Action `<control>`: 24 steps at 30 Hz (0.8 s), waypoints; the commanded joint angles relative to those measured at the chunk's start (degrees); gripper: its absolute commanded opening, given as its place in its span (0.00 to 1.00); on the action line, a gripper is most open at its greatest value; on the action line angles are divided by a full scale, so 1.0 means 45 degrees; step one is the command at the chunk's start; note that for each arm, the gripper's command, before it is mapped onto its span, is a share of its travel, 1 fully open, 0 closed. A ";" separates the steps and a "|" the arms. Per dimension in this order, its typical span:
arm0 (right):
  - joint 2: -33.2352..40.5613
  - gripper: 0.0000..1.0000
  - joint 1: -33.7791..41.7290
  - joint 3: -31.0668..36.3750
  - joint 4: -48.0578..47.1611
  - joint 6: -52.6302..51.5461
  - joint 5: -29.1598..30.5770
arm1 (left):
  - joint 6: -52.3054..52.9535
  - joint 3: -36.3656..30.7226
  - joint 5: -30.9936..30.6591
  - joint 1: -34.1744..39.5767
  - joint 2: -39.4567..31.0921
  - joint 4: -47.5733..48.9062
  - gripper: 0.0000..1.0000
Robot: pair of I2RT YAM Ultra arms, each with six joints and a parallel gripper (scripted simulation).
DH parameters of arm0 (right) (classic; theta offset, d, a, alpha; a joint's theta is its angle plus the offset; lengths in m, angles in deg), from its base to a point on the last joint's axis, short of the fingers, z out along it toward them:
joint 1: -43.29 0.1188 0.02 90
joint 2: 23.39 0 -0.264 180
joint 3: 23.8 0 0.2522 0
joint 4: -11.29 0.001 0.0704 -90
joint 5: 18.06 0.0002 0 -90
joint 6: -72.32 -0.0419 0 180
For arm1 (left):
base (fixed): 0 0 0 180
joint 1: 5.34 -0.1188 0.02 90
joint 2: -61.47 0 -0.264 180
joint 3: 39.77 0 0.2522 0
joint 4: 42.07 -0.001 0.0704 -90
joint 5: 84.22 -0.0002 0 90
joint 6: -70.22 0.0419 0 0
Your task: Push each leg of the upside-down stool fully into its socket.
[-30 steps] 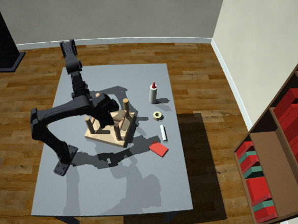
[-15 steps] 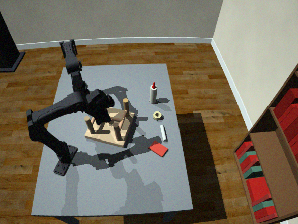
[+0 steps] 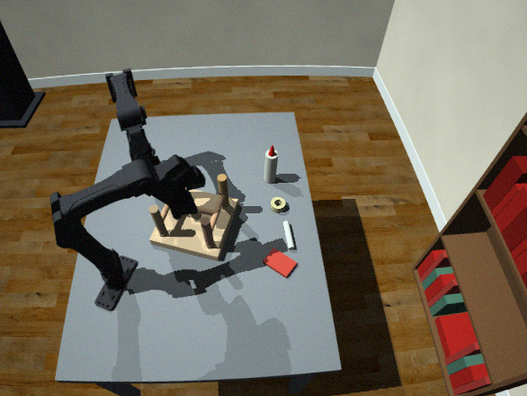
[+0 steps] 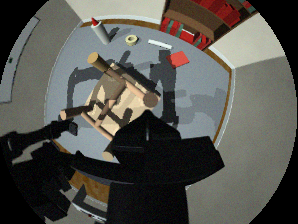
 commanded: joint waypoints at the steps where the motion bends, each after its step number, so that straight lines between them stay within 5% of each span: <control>1: -0.0702 0.00 0.0288 -0.1127 0.0376 0.0117 -0.0143 | -0.0121 0.0469 0.0151 -0.0393 0.0167 -0.0719 0.00; 7: -0.1971 0.00 0.0729 -0.2743 0.1027 0.0150 -0.0247 | -0.0096 0.0787 0.0218 -0.1005 0.0263 -0.1609 0.00; 21: -0.7171 0.00 0.2506 -0.9472 0.3435 0.0239 -0.0541 | -0.0177 0.2105 0.0381 -0.3635 0.0442 -0.4684 0.00; 24: -0.7860 0.00 0.2602 -0.9524 0.3673 0.0238 -0.0548 | -0.0228 0.2161 0.0399 -0.3780 0.0337 -0.4819 0.00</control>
